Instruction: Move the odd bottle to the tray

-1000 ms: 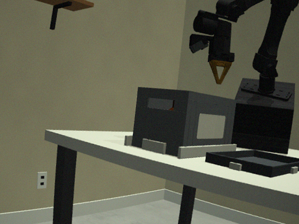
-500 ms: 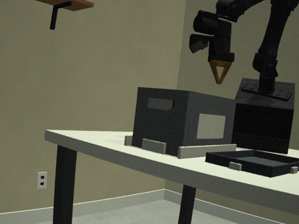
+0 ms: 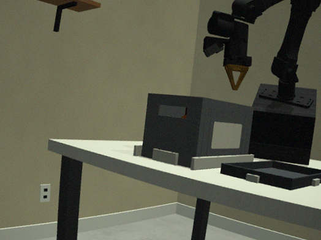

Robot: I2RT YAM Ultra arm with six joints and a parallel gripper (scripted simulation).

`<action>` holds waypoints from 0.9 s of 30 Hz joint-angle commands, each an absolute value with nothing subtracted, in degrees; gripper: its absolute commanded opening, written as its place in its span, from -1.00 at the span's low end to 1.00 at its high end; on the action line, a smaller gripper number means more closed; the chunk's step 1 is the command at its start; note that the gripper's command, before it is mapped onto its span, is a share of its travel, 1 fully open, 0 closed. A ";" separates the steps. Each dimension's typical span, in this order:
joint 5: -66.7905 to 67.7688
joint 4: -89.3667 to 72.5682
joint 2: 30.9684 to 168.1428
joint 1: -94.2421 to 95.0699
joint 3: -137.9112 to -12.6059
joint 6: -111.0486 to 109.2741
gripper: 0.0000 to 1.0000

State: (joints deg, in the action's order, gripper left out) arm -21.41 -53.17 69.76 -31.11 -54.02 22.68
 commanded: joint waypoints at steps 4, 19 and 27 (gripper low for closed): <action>-20.56 -54.35 72.21 -29.89 -60.06 24.08 -1.00; -15.28 -57.39 92.37 -21.41 -90.18 33.24 -1.00; -13.42 -60.08 99.44 -20.19 -100.72 35.54 -1.00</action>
State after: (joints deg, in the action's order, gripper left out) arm -15.29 -57.43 99.33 -19.14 -98.00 34.00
